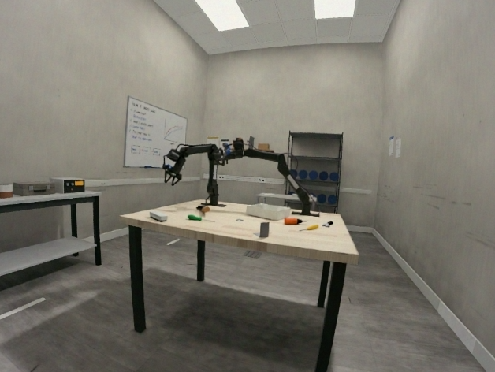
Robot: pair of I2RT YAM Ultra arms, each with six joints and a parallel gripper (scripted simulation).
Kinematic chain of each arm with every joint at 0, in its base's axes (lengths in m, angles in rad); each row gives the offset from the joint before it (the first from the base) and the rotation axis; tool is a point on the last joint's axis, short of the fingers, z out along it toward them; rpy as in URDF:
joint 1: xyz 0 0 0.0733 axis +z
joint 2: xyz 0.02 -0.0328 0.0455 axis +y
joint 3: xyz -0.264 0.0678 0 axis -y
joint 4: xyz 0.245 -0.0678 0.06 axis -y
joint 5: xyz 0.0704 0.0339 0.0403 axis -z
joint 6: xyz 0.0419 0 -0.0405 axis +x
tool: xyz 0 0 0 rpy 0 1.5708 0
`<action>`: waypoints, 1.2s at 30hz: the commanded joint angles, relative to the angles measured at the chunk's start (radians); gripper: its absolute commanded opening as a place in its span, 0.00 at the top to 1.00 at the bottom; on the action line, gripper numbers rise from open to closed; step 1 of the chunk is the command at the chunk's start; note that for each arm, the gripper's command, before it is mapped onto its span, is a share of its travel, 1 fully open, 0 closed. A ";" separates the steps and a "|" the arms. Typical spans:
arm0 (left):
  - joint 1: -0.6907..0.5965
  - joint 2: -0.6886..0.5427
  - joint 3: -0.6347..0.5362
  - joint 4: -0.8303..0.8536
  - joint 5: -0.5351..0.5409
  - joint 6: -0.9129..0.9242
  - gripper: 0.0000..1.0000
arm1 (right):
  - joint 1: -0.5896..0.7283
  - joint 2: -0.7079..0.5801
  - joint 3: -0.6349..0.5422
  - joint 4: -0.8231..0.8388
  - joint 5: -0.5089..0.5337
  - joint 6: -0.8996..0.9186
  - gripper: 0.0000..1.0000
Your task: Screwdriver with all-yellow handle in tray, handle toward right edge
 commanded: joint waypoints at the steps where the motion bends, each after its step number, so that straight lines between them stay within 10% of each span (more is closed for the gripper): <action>1: 0.000 -0.015 0.011 -0.006 -0.002 0.005 0.00 | 0.000 -0.019 0.018 0.005 0.010 -0.002 0.00; 22: 0.005 -0.033 -0.023 0.023 -0.009 -0.008 0.00 | 0.028 -0.024 -0.013 0.043 -0.013 -0.065 0.00; 36: 0.059 -0.318 -0.403 -0.114 -0.009 -0.033 0.00 | 0.411 0.006 -0.063 0.175 -0.077 -0.436 0.00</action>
